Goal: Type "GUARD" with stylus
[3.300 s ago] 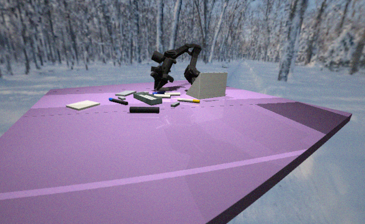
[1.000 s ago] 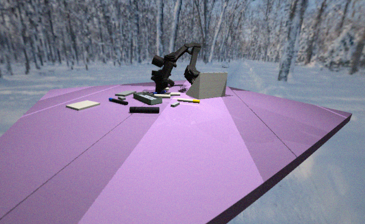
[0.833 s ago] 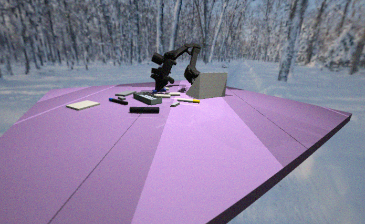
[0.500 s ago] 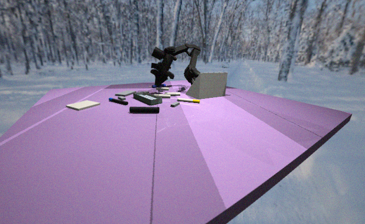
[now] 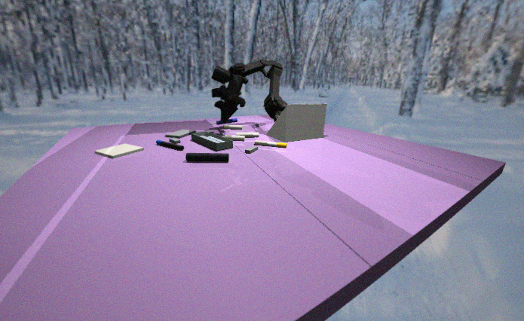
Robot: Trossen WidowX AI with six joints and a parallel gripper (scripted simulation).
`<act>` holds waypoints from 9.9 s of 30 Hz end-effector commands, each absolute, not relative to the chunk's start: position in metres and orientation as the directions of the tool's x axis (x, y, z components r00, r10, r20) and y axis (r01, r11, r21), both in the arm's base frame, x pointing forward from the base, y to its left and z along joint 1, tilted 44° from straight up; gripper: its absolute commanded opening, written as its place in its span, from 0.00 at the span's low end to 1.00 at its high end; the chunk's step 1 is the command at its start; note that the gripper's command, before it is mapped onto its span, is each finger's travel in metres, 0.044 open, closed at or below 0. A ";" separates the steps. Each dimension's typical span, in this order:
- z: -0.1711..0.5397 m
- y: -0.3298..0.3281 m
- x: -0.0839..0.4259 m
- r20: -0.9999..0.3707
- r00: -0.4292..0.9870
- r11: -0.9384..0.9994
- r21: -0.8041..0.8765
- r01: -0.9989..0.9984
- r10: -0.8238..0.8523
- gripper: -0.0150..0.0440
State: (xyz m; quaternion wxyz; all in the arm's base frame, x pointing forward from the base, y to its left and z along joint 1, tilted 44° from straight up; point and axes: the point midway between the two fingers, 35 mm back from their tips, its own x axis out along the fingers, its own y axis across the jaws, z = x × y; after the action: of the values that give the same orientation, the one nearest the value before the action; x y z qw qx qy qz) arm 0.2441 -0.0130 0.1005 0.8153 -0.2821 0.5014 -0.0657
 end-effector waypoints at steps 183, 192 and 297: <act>0.069 0.055 0.360 -0.951 -0.199 0.272 -0.133 0.953 0.236 0.25; 0.067 0.053 0.359 -0.951 -0.199 0.271 -0.133 0.953 0.235 0.39; 0.092 0.053 0.347 -0.951 -0.203 0.277 -0.135 0.951 0.233 0.25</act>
State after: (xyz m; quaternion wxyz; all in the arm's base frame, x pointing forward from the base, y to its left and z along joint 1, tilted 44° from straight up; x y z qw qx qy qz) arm 0.3540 0.0607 0.0836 0.4455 0.4464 0.6636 -0.4024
